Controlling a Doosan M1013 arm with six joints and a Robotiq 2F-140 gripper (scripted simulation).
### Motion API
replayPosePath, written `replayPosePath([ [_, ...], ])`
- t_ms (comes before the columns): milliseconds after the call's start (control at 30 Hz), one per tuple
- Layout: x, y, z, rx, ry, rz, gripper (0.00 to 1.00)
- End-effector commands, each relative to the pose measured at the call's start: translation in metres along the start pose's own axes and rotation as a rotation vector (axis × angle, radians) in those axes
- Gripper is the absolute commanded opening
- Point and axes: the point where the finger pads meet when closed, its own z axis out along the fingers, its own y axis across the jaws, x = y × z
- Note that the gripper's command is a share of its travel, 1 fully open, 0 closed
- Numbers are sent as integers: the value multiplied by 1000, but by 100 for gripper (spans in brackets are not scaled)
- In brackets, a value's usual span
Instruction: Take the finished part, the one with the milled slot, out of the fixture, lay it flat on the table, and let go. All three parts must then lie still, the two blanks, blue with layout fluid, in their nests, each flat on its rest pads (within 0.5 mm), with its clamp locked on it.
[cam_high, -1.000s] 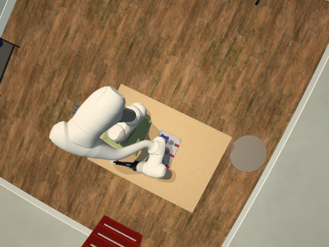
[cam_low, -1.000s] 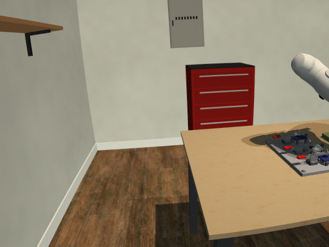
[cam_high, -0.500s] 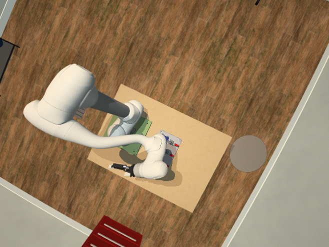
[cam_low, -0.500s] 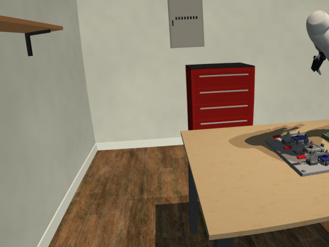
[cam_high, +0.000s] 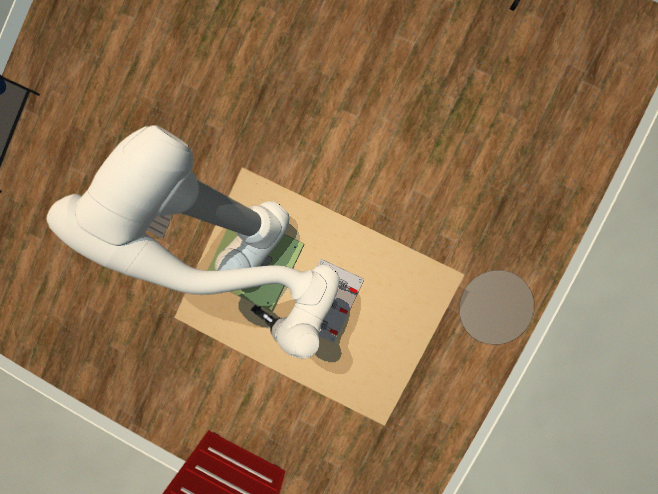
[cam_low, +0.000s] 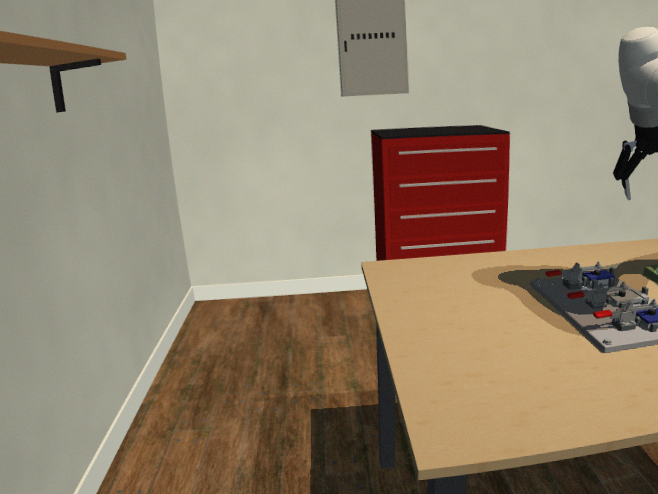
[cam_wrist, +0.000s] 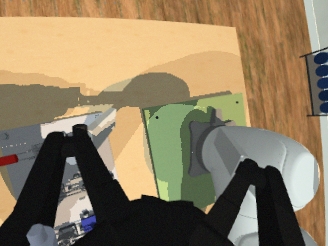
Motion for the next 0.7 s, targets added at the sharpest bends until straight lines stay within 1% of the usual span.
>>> replayPosePath([
  [0,-38,-20,12,64,-120,85,100],
  [200,-93,-53,14,146,-320,255,100],
  [333,-119,-74,9,184,-436,368,100],
  [400,-119,-74,9,184,-436,368,100],
  [533,-133,-86,5,205,-506,441,100],
  [667,-138,-92,3,213,-535,472,100],
])
